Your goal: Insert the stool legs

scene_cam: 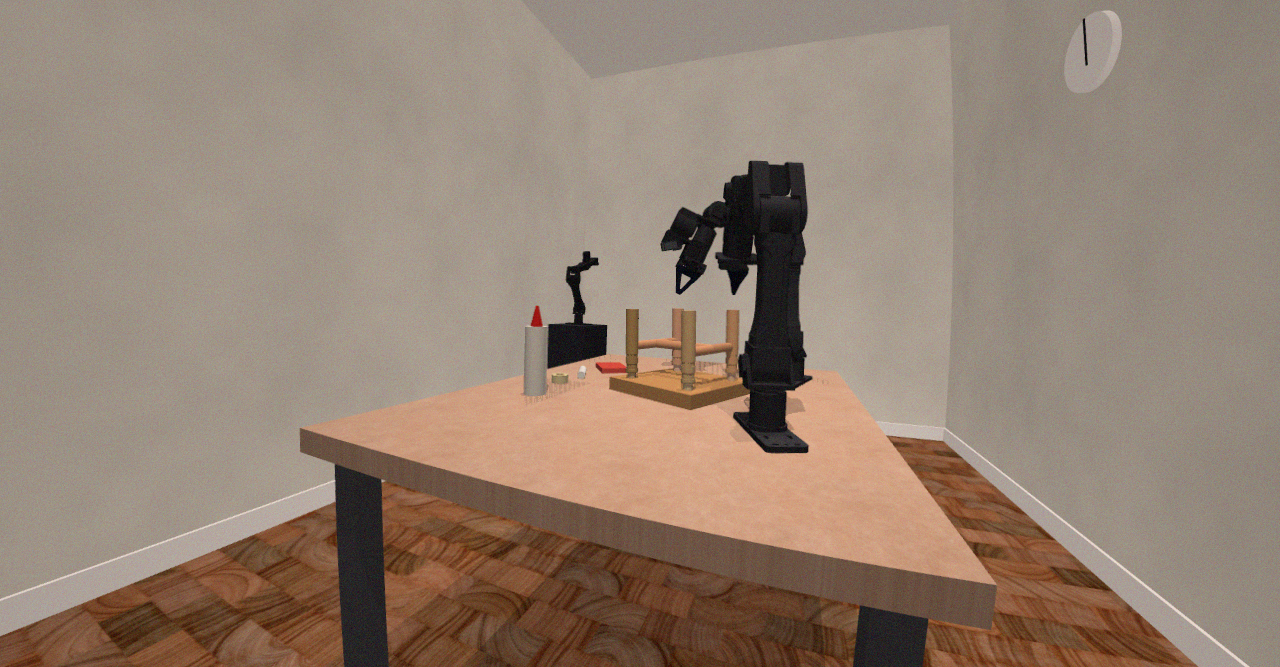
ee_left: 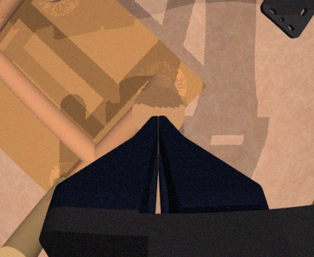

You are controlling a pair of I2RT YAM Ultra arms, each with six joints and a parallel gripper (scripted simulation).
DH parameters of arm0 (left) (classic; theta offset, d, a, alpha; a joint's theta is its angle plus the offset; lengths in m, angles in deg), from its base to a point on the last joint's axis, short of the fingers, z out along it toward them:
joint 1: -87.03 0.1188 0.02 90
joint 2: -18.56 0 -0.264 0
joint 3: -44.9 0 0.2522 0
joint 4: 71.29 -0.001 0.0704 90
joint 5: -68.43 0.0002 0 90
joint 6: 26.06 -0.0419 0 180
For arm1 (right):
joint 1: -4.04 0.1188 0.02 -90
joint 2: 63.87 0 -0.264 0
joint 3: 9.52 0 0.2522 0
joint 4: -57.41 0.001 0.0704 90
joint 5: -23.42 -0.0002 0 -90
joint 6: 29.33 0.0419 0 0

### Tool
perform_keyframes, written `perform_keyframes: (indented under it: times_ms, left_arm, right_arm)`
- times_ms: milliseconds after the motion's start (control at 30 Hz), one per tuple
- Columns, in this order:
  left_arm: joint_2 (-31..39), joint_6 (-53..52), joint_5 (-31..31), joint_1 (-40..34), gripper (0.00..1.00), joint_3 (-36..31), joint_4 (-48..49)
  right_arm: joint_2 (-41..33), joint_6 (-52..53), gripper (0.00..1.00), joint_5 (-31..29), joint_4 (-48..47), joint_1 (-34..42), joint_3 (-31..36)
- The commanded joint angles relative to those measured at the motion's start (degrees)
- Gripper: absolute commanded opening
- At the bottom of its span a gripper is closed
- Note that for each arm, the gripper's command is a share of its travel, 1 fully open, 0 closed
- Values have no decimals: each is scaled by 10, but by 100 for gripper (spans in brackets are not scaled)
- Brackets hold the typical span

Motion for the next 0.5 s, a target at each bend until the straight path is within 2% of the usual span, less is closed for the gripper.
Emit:
perform_keyframes:
  times_ms: [0, 67, 100, 467]
  left_arm:
    - [13, -3, -1, 4, 0, 5, 4]
    - [13, -3, -1, 4, 0, 5, 4]
    - [17, -3, -1, 4, 0, -19, 11]
    - [25, -3, -2, 5, 0, -56, 41]
  right_arm:
    - [2, -2, 0, 4, 10, 2, 14]
    - [1, -2, 0, 4, -3, 2, -9]
    - [-9, -2, 0, 4, -11, 2, -10]
    - [-13, -2, 0, 4, -11, 2, -10]
